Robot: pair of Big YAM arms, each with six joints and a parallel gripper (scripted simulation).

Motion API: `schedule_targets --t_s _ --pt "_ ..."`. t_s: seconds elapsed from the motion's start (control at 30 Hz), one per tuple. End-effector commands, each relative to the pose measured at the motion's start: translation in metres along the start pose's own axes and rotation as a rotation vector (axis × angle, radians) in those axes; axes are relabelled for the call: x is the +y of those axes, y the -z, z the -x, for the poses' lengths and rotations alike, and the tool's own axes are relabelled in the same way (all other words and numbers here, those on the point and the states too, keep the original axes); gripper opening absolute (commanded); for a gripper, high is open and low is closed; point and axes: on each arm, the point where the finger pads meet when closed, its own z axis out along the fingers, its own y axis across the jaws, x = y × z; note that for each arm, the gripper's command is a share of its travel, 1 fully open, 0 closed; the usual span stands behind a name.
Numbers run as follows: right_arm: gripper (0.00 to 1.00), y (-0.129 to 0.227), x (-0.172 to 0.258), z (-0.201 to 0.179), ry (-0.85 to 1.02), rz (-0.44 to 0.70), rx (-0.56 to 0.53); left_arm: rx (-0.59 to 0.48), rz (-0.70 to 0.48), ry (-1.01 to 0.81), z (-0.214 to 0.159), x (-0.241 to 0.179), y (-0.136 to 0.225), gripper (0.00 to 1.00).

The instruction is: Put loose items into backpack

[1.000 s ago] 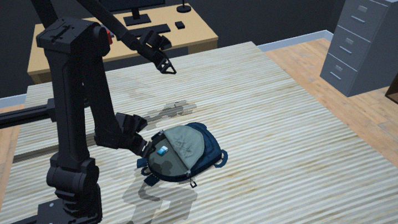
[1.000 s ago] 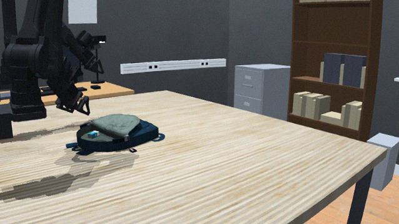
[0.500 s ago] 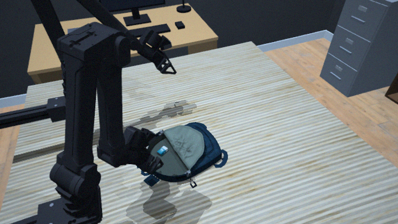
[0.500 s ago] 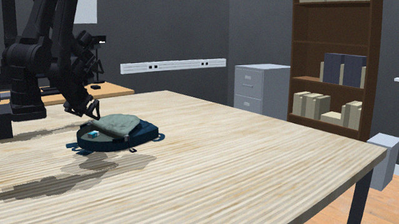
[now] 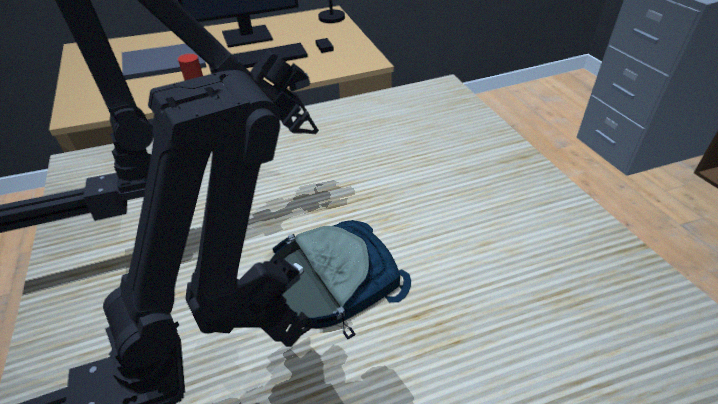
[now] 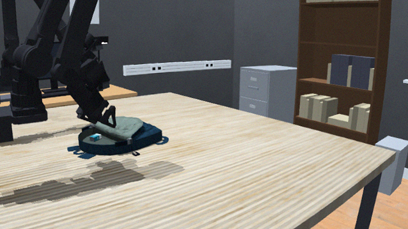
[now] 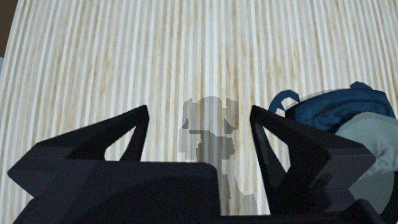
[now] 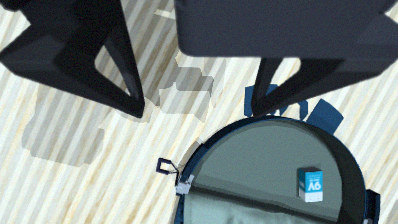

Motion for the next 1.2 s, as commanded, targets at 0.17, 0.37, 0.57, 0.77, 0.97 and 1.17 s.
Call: schedule_targets --t_s 0.17,0.37,0.57,0.77,0.97,1.17 --pt "0.90 0.016 -0.073 -0.007 0.085 0.013 -0.028 -0.033 0.002 -0.005 0.017 0.001 0.000 0.90" --pt "0.90 0.016 -0.076 -0.007 0.085 0.013 -0.028 -0.033 0.002 -0.005 0.017 0.001 0.000 0.90" --pt "0.90 0.018 -0.120 0.034 -0.019 -0.084 -0.047 -0.033 0.002 -0.005 0.017 0.001 0.000 0.90" --pt "0.90 0.022 -0.158 0.075 -0.104 -0.168 -0.066 -0.033 0.002 -0.005 0.017 0.001 0.000 0.90" --pt "0.90 0.024 -0.179 0.104 -0.150 -0.214 -0.080 -0.033 0.002 -0.005 0.017 0.001 0.000 0.90" --pt "0.90 0.029 -0.215 0.143 -0.237 -0.297 -0.098 -0.033 0.002 -0.005 0.017 0.001 0.000 0.90"
